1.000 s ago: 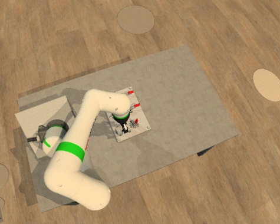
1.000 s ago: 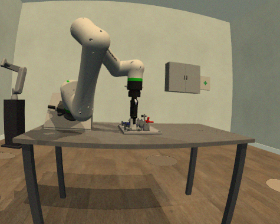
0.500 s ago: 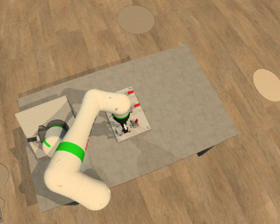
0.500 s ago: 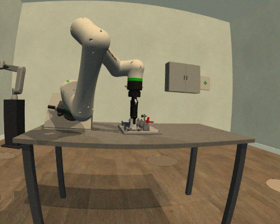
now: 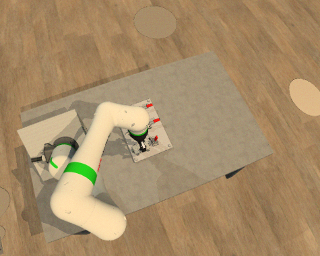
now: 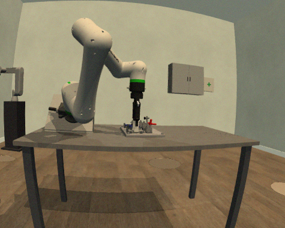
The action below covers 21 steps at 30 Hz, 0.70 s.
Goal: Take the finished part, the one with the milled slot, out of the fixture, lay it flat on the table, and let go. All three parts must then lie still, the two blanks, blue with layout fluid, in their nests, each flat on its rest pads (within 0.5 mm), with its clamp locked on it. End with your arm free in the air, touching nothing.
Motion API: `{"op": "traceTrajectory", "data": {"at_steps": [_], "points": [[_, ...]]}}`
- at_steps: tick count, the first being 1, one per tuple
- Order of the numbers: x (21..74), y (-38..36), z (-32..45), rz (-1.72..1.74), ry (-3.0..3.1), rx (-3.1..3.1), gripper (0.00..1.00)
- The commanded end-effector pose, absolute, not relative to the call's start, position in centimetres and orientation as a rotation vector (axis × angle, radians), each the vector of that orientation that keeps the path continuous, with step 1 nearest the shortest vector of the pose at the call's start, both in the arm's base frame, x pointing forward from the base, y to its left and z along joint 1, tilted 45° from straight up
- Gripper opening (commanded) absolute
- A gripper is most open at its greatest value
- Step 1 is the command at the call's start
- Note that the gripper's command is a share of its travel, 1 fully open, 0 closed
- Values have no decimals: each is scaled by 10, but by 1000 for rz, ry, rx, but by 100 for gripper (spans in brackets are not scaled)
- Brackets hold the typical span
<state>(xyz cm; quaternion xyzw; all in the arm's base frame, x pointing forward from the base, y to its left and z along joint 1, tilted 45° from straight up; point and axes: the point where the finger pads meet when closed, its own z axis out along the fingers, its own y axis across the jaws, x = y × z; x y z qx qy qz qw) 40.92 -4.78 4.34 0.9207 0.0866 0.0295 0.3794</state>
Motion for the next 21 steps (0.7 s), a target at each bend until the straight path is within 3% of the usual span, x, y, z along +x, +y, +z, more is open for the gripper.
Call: {"op": "traceTrajectory", "data": {"at_steps": [1,21], "points": [[409,-48,43,74,221,2352,0],[408,-41,50,74,221,2352,0]]}}
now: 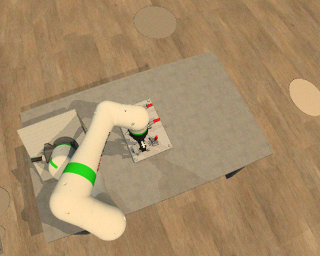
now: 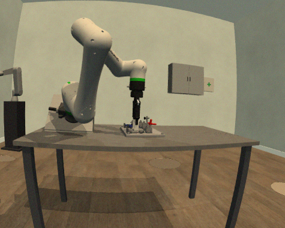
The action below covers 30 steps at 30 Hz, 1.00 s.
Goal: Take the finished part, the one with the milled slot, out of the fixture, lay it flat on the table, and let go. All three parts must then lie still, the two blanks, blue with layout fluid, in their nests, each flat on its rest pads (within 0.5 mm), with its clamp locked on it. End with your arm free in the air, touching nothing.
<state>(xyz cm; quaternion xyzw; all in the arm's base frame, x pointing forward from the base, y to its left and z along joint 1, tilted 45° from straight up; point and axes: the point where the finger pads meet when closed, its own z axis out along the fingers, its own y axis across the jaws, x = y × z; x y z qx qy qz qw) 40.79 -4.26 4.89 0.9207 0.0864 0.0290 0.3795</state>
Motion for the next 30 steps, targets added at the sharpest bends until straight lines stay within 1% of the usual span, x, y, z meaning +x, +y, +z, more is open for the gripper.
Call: {"op": "traceTrajectory", "data": {"at_steps": [1,30], "points": [[408,-40,51,74,221,2352,0],[405,-24,68,74,221,2352,0]]}}
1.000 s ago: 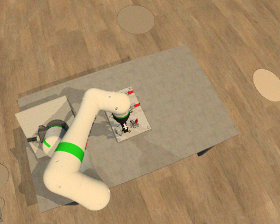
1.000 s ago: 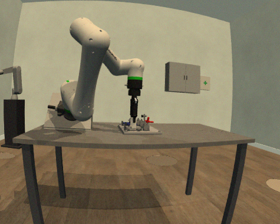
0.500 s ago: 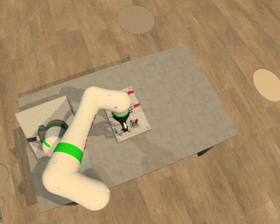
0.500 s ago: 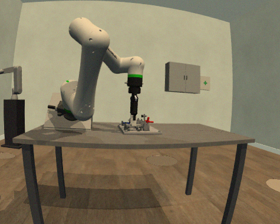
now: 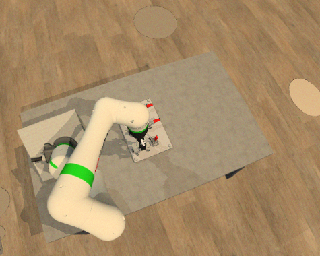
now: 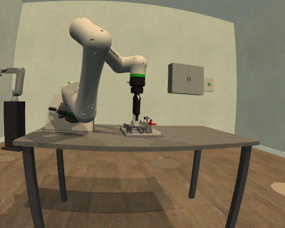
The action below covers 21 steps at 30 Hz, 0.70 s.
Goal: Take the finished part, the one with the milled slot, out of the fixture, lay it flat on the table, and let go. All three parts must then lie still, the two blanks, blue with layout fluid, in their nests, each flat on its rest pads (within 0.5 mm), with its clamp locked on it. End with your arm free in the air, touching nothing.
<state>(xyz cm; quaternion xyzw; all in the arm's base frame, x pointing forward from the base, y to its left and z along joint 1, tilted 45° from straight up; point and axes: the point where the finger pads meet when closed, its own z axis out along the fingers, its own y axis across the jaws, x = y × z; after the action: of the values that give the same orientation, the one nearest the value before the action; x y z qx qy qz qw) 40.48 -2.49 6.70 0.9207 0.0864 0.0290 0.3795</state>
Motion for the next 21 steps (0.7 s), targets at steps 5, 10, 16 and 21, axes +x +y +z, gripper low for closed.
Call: {"op": "traceTrajectory", "data": {"at_steps": [5,10,16,21], "points": [[405,-23,69,74,221,2352,0],[405,-23,69,74,221,2352,0],[405,-23,69,74,221,2352,0],[403,-20,72,74,221,2352,0]]}}
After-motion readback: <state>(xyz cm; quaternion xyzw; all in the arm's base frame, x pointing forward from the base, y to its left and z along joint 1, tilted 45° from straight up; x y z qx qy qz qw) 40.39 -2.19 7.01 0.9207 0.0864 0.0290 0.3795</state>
